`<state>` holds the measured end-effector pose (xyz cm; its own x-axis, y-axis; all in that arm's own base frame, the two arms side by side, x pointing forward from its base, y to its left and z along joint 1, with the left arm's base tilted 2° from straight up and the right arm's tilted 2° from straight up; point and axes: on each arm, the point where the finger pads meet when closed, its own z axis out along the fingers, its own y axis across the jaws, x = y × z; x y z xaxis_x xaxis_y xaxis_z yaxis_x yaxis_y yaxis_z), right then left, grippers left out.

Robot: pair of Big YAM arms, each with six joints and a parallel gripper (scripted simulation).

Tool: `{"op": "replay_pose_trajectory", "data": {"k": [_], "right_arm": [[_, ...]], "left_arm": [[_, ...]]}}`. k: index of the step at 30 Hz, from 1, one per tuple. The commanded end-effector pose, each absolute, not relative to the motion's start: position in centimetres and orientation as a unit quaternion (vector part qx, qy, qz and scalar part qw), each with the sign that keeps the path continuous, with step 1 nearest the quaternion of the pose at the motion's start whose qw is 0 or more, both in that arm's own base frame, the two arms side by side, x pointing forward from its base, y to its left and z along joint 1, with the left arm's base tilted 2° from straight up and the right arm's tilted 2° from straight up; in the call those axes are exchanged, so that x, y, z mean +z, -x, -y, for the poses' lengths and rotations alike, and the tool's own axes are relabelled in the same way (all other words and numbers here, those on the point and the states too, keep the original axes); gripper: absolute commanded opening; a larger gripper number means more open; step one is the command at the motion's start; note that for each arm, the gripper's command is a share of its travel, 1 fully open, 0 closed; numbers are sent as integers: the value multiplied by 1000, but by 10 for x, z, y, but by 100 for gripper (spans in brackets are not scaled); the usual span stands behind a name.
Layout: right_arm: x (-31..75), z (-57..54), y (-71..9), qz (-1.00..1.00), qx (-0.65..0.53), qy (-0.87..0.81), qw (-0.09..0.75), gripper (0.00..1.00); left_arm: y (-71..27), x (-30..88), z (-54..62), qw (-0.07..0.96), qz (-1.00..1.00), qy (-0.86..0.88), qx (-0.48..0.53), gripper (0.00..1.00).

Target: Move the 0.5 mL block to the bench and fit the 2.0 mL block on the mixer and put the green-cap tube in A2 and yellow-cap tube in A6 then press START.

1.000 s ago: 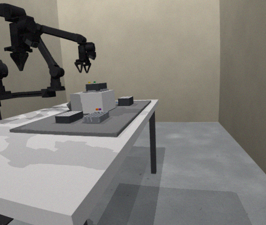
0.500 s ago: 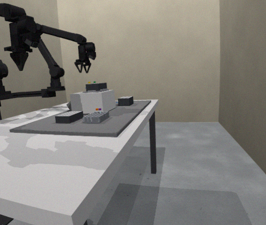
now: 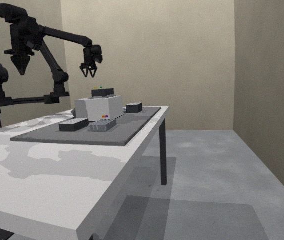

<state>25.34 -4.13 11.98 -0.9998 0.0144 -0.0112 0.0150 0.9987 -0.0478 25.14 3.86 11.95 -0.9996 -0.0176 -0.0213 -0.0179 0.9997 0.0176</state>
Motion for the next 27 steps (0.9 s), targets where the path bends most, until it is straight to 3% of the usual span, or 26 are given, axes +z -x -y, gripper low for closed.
{"op": "replay_pose_trajectory", "data": {"k": [1, 27], "right_arm": [[124, 40, -255, -999, -28, -10, 14, 0], [123, 40, -251, -1000, -26, -10, 5, 0]], "left_arm": [[-272, 138, -43, 38, -999, 14, 13, 100], [-258, 123, -41, 19, -1000, 14, 10, 100]]}}
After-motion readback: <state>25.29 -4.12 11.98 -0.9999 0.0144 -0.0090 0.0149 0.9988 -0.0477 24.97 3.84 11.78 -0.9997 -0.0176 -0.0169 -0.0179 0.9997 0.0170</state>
